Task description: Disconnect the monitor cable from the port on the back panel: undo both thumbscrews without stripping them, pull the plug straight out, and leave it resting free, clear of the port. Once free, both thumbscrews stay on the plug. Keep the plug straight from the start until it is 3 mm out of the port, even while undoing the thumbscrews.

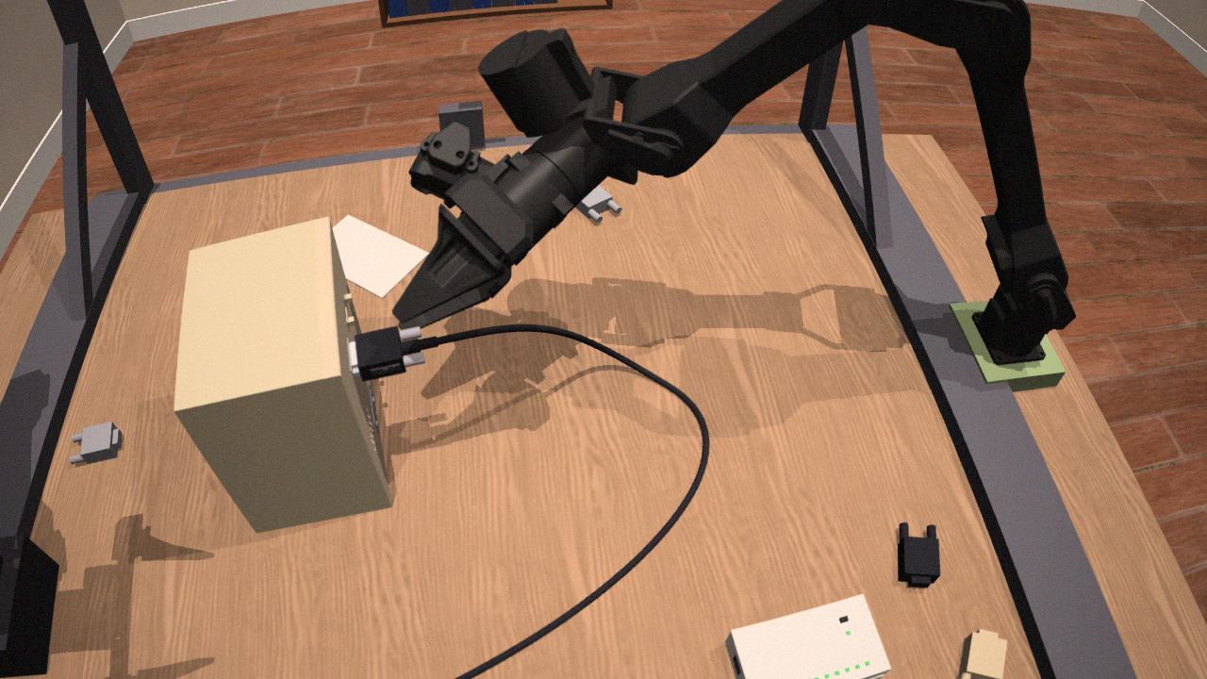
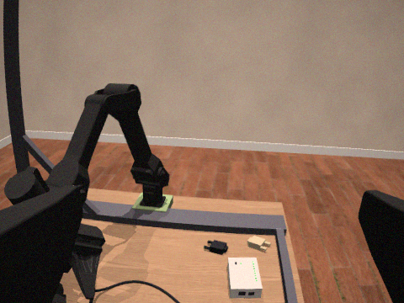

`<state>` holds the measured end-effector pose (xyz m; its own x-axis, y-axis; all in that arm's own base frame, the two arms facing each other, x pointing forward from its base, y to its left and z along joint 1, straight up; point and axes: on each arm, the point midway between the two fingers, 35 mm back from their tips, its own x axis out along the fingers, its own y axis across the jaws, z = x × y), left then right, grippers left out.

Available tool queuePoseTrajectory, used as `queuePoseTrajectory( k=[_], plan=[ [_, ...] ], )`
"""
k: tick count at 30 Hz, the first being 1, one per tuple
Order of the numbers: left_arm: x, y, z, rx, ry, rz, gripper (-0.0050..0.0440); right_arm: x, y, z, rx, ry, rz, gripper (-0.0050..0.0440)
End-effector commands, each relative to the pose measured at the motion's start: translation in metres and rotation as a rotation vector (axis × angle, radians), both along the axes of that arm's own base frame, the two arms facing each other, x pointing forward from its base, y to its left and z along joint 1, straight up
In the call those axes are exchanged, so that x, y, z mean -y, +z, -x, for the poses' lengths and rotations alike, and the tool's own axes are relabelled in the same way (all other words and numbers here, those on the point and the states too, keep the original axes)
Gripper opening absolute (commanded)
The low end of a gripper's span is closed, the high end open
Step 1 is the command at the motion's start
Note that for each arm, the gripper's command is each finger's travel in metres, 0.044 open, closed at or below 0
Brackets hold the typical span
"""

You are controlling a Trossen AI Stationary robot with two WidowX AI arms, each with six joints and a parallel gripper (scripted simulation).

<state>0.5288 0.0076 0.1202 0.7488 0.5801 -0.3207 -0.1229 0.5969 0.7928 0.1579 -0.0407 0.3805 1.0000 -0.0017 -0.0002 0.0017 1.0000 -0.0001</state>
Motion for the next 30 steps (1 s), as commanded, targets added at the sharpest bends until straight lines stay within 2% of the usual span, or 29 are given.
queuePoseTrajectory(
  k=[1, 9, 15, 26, 28, 30],
  plan=[
    [0.0039, -0.0047, -0.0014, -0.035, -0.008, -0.181, 0.0440, -0.0012, 0.0027, 0.0003, 0.001, 0.002, 0.005, 0.0440],
    [0.0064, -0.0068, 0.0025, -0.079, 0.024, -0.439, 0.0440, -0.0012, 0.0027, 0.0003, 0.001, 0.002, 0.005, 0.0440],
    [0.0066, -0.0076, 0.0035, -0.087, 0.030, -0.461, 0.0440, -0.0012, 0.0027, 0.0003, 0.001, 0.002, 0.005, 0.0440],
    [0.0066, -0.0076, 0.0035, -0.087, 0.030, -0.461, 0.0176, -0.0012, 0.0027, 0.0003, 0.001, 0.002, 0.005, 0.0440],
    [0.0066, -0.0076, 0.0035, -0.087, 0.030, -0.461, 0.0176, -0.0012, 0.0027, 0.0003, 0.001, 0.002, 0.005, 0.0440],
    [0.0066, -0.0076, 0.0035, -0.087, 0.030, -0.461, 0.0128, -0.0012, 0.0027, 0.0003, 0.001, 0.002, 0.005, 0.0440]
  ],
)
